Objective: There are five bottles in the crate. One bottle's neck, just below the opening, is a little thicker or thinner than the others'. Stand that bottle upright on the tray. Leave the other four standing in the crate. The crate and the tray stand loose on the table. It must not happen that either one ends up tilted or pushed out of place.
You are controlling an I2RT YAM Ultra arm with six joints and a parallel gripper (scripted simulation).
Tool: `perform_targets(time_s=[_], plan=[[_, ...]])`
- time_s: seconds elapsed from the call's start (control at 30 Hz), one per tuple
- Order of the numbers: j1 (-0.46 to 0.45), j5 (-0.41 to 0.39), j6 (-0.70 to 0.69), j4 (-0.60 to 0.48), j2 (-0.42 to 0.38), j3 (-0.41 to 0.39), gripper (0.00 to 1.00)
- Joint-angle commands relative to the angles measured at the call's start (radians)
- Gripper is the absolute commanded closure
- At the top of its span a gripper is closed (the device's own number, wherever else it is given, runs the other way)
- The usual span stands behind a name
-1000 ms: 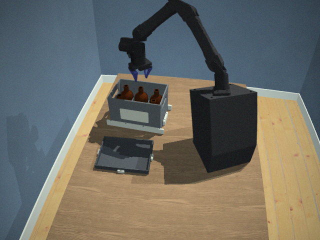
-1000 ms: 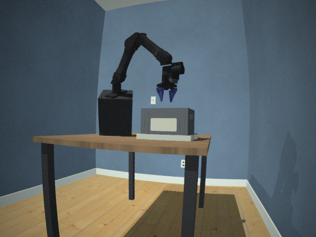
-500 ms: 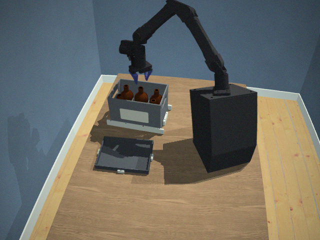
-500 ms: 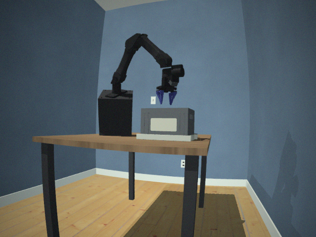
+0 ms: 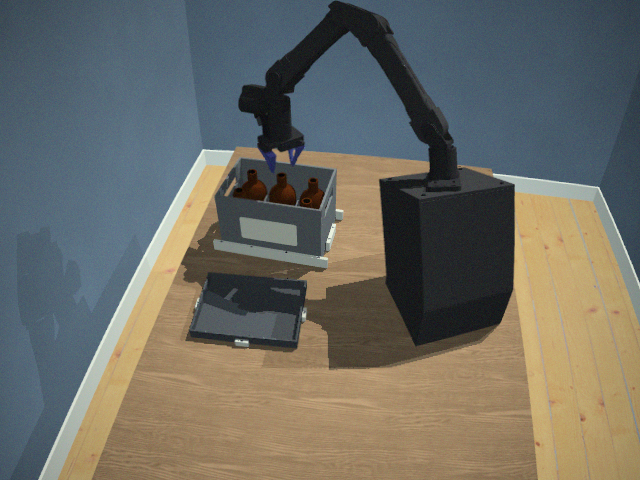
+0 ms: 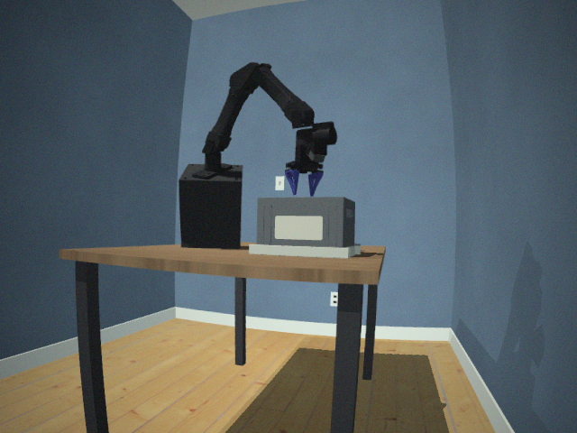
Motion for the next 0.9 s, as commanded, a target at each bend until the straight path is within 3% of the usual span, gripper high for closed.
perform_targets(time_s=[0.0, 0.87], plan=[[0.0, 0.0, -0.011, 0.031, 0.007, 0.003, 0.39], [-0.001, 0.001, -0.012, 0.039, 0.002, -0.01, 0.39]])
